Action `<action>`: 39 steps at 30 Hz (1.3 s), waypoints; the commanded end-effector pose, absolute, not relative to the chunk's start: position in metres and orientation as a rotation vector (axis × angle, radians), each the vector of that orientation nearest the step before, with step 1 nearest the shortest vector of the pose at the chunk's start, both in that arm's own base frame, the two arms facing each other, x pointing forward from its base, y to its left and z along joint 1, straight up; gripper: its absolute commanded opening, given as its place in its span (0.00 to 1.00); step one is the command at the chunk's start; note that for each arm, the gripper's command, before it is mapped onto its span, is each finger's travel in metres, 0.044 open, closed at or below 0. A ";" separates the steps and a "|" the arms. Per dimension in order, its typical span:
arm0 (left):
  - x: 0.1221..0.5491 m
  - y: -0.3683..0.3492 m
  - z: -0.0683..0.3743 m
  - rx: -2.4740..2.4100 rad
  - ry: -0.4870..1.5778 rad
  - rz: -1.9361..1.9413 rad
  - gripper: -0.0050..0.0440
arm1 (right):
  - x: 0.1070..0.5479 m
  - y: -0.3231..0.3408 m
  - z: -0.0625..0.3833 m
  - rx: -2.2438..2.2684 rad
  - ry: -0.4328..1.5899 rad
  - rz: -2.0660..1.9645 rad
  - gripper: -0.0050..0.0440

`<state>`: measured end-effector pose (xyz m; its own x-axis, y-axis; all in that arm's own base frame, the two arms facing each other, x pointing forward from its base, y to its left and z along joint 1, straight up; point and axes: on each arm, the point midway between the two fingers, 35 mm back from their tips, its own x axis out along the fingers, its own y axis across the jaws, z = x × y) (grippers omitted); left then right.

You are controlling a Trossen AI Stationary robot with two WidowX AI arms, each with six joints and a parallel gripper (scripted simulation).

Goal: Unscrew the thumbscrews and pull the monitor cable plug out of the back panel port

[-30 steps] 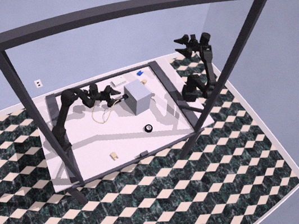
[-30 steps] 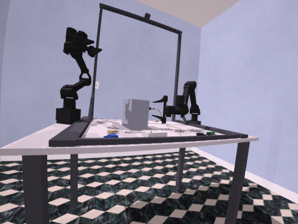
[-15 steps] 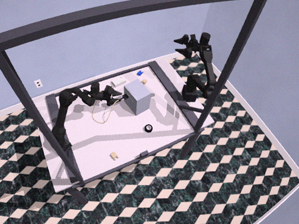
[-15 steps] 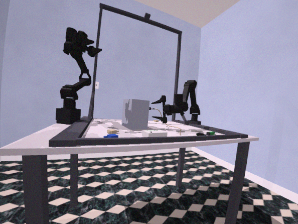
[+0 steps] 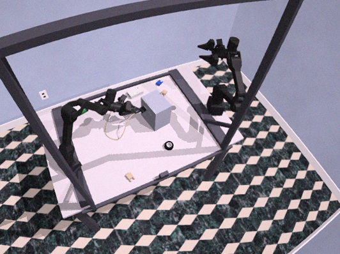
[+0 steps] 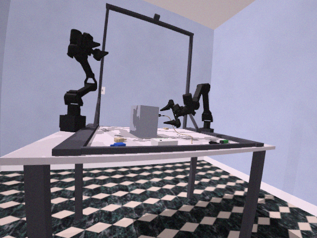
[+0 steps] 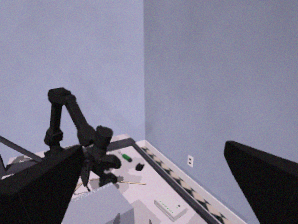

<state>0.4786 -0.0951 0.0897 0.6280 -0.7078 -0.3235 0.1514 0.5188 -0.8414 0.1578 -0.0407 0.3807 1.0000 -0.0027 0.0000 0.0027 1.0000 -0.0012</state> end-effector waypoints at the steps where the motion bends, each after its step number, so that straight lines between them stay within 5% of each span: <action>1: 0.481 -0.096 0.109 -0.828 0.688 -0.588 0.95 | 0.158 -0.039 0.383 -0.005 -0.001 0.000 1.00; 20: 0.481 -0.096 0.109 -0.828 0.688 -0.588 0.12 | 0.158 -0.039 0.383 -0.005 -0.001 0.000 1.00; 39: 0.482 -0.095 0.107 -0.931 0.694 -0.616 0.10 | 0.158 -0.039 0.383 -0.005 -0.001 0.000 1.00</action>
